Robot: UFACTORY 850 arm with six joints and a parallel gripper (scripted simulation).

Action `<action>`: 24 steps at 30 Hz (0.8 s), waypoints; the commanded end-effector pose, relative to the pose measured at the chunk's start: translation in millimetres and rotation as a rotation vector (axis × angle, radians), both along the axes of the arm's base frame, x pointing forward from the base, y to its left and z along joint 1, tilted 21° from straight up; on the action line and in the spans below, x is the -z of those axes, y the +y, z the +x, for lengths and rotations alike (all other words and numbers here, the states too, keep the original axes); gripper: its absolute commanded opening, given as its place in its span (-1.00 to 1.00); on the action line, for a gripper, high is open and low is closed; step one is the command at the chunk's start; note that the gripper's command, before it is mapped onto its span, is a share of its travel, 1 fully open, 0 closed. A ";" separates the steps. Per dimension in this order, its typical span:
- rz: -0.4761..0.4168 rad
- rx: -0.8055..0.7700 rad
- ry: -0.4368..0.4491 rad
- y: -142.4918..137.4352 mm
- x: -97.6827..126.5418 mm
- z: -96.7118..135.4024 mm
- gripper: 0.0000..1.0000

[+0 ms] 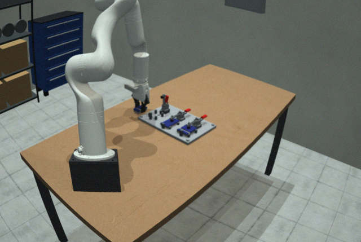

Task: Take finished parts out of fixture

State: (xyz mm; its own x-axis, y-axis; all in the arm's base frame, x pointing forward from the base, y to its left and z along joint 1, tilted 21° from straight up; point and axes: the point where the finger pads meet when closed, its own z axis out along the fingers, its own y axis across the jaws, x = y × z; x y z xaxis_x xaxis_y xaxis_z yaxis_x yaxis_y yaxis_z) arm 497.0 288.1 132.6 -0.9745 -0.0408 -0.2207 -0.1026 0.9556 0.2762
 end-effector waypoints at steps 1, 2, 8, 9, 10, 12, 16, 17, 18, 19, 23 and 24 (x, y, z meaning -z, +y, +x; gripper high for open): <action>0.001 0.000 -0.001 0.4 -0.1 0.7 -1.00; 0.001 0.000 -0.001 0.5 0.2 0.8 -1.00; 0.001 0.000 -0.001 0.9 1.4 1.0 -1.00; 0.001 0.000 -0.001 1.0 1.7 1.1 -1.00; 0.001 0.000 -0.001 1.1 2.1 1.2 -1.00; 0.001 0.000 -0.001 1.3 2.8 1.3 -1.00; 0.001 0.000 -0.001 1.7 4.1 1.6 -1.00; 0.001 0.000 -0.001 1.8 4.4 1.7 -1.00; 0.001 0.000 -0.001 1.9 4.6 1.8 -1.00; 0.001 0.000 -0.001 1.9 4.9 1.8 -1.00; 0.001 0.000 -0.001 2.1 5.3 1.9 -1.00; 0.001 0.000 -0.001 2.1 5.4 1.9 -1.00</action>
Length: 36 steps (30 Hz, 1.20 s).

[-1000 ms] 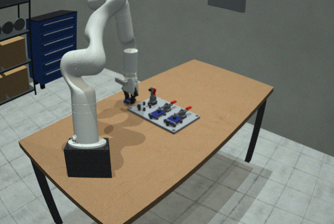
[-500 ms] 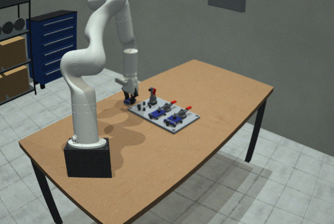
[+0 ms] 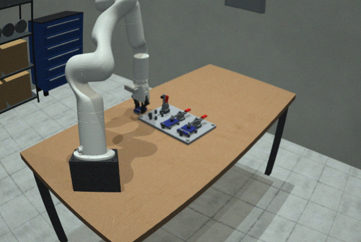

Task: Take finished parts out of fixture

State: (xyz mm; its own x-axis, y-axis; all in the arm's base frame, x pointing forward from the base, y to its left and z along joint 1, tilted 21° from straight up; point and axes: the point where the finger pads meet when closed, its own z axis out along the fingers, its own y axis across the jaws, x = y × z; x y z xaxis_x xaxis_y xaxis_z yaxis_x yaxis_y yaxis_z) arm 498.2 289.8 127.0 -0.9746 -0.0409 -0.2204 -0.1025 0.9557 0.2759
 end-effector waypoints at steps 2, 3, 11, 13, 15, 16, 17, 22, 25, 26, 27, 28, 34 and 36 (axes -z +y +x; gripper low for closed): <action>0.001 0.000 -0.002 0.4 0.1 0.8 -1.00; 0.001 0.000 -0.002 0.5 0.1 0.8 -1.00; 0.001 0.000 -0.002 0.5 0.2 0.8 -1.00; 0.001 0.000 -0.002 0.5 0.2 0.8 -1.00; 0.001 0.000 -0.002 0.5 0.2 0.8 -1.00; 0.001 0.000 -0.002 0.5 0.2 0.8 -1.00; 0.001 0.000 -0.002 0.5 0.2 0.8 -1.00; 0.001 0.000 -0.002 0.5 0.2 0.8 0.38; 0.001 0.000 -0.002 0.5 0.2 0.8 0.38; 0.001 0.000 -0.002 0.5 0.2 0.8 0.38; 0.001 0.000 -0.002 0.5 0.2 0.8 0.38; 0.001 0.000 -0.002 0.5 0.2 0.8 0.38; 0.001 0.000 -0.002 0.5 0.2 0.8 0.38; 0.001 0.000 -0.002 0.5 0.2 0.8 0.38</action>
